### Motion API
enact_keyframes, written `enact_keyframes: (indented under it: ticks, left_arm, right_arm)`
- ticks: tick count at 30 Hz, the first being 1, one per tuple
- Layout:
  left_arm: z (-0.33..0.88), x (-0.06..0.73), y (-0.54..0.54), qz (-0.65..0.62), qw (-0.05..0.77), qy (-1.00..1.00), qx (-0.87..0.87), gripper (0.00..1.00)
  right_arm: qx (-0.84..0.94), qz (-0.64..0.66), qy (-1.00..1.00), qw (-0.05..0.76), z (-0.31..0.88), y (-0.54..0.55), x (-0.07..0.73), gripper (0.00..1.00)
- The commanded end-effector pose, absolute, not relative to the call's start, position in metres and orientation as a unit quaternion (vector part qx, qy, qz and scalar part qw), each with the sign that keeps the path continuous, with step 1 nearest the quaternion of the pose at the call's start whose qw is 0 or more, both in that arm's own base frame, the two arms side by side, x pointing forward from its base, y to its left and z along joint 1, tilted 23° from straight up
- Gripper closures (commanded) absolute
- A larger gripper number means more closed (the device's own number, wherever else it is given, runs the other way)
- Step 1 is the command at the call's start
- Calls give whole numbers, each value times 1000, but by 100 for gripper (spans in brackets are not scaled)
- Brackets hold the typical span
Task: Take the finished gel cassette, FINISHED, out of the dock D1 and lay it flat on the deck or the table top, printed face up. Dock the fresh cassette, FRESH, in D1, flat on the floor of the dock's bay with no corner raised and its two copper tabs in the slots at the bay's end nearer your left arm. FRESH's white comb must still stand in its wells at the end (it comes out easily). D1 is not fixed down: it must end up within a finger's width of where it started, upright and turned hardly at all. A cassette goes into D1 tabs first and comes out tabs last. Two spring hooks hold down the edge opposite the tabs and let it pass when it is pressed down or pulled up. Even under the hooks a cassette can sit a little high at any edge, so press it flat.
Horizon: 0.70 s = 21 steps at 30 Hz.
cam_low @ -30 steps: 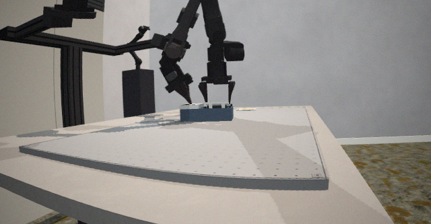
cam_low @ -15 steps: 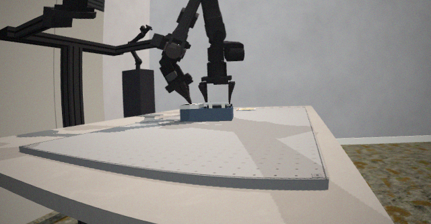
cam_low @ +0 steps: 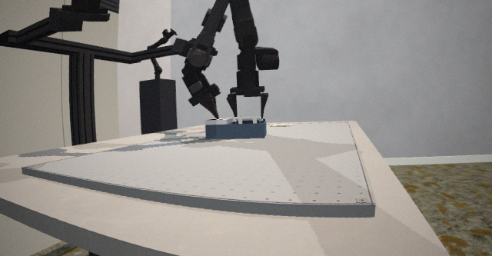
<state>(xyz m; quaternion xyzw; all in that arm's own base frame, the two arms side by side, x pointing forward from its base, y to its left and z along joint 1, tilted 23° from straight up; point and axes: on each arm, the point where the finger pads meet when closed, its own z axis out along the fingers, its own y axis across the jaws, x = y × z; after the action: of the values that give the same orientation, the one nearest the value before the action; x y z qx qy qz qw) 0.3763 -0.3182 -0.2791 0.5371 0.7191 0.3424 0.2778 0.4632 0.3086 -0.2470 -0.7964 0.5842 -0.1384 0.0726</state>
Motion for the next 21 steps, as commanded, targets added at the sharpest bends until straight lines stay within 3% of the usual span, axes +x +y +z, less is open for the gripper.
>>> enact_keyframes:
  ticks: [1,21]
  left_arm:
    - [-340,360,-275,345,221,723,556,100]
    - [-340,360,-275,345,221,723,556,100]
  right_arm:
    - [-803,-133,573,92,-253,327,467,100]
    - [-806,-124,570,104,-254,325,468,100]
